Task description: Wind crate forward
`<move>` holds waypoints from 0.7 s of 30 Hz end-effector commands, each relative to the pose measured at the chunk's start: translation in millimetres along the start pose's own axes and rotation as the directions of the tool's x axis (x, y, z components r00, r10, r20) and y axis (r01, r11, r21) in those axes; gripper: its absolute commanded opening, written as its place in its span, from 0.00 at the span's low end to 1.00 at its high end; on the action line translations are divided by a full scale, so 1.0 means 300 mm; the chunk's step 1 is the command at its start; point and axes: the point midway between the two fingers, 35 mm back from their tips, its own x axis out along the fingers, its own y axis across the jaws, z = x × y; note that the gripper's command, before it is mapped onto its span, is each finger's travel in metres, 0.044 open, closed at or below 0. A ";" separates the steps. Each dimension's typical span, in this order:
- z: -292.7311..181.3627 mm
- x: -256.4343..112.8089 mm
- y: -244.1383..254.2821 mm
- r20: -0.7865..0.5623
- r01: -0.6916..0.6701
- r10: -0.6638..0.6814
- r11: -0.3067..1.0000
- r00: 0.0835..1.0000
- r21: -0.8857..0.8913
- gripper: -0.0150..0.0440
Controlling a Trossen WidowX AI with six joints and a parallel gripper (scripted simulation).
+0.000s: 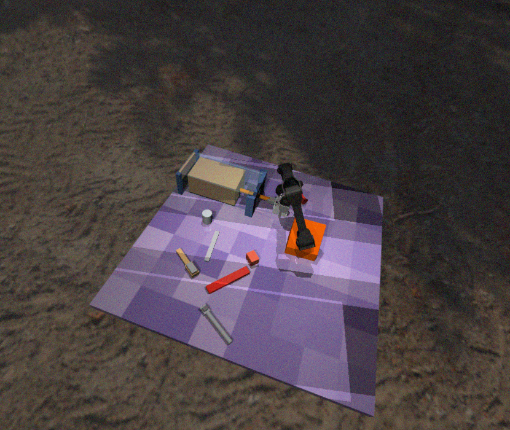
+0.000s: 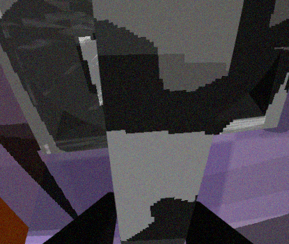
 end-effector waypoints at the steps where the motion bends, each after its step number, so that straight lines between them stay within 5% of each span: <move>1: 0.001 0.003 0.009 -0.007 -0.023 0.023 0.998 1.000 0.052 0.25; 21: 0.013 0.024 0.030 -0.013 -0.063 0.066 0.988 0.998 0.141 0.25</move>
